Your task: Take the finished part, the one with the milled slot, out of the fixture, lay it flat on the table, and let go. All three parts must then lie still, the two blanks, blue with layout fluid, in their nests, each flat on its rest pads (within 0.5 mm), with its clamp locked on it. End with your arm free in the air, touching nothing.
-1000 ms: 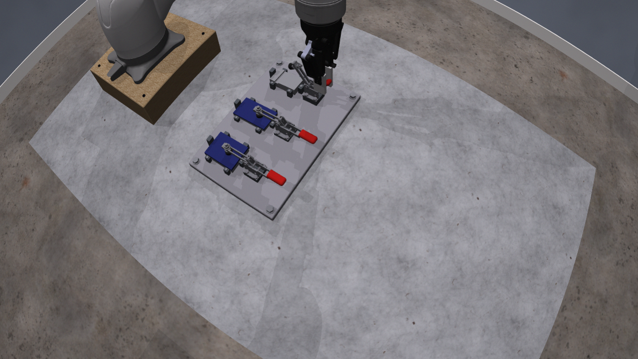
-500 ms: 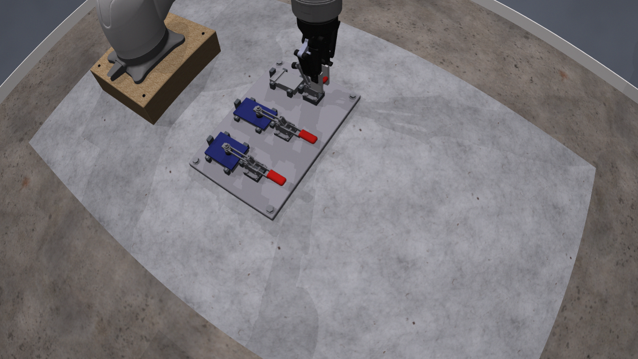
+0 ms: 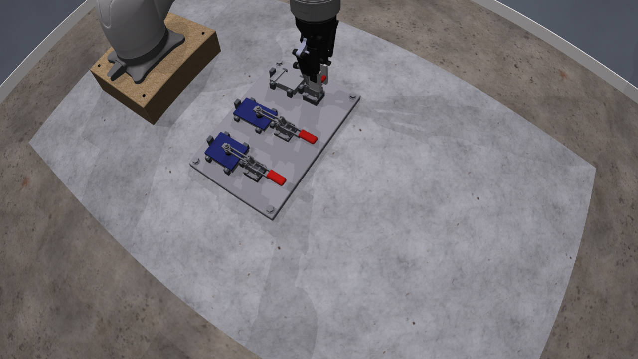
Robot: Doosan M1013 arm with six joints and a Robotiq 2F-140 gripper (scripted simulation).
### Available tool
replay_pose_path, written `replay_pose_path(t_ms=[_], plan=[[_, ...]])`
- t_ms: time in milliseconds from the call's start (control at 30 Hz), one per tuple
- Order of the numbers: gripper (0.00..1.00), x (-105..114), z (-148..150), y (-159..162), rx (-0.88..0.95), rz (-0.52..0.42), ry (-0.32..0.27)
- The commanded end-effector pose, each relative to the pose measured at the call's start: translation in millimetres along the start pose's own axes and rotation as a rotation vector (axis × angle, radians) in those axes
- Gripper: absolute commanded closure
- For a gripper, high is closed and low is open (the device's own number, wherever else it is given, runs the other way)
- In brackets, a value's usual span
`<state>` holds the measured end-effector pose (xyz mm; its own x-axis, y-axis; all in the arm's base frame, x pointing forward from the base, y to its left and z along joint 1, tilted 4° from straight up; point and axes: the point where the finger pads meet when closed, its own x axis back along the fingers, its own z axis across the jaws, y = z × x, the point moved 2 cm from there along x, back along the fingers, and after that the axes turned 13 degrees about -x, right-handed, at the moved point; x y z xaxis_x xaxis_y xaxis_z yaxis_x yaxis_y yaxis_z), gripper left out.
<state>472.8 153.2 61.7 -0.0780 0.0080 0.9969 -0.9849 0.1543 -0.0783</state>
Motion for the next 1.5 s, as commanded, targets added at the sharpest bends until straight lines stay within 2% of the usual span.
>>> replay_pose_path(t_ms=[0, 1467], plan=[[0.89, -1.1, 3.7, 4.8, 0.002, -0.006, 0.008], [0.89, 0.2, 4.8, 9.9, 0.003, -0.015, 0.012]])
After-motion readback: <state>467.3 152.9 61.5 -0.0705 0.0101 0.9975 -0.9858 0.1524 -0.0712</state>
